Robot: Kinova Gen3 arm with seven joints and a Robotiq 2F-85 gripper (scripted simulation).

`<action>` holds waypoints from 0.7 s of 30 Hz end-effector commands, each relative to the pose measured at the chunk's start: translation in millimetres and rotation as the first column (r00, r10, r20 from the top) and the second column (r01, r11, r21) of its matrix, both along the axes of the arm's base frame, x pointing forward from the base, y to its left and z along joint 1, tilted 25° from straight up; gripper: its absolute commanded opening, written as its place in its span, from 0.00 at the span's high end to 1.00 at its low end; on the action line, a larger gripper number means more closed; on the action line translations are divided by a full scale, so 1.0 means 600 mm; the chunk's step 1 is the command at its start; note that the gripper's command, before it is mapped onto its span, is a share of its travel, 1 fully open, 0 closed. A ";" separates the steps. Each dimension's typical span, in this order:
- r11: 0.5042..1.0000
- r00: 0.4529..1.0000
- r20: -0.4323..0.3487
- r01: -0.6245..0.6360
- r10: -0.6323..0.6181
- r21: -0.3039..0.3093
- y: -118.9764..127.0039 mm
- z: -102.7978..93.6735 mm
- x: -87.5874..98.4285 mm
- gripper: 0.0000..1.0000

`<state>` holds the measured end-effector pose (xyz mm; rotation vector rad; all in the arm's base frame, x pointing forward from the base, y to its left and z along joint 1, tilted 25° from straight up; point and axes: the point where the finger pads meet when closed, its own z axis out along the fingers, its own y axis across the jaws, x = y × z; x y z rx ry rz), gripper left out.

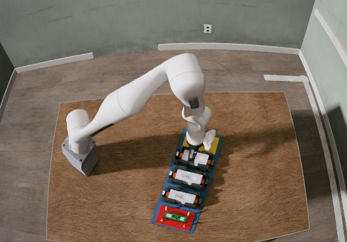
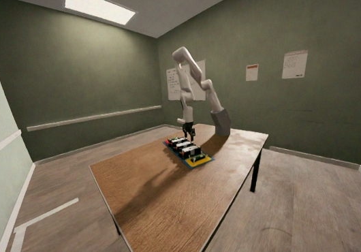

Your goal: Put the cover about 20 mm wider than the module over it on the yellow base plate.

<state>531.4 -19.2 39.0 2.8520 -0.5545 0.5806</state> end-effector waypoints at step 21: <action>1.000 1.000 0.002 -0.001 0.001 0.000 0.010 0.001 0.005 0.00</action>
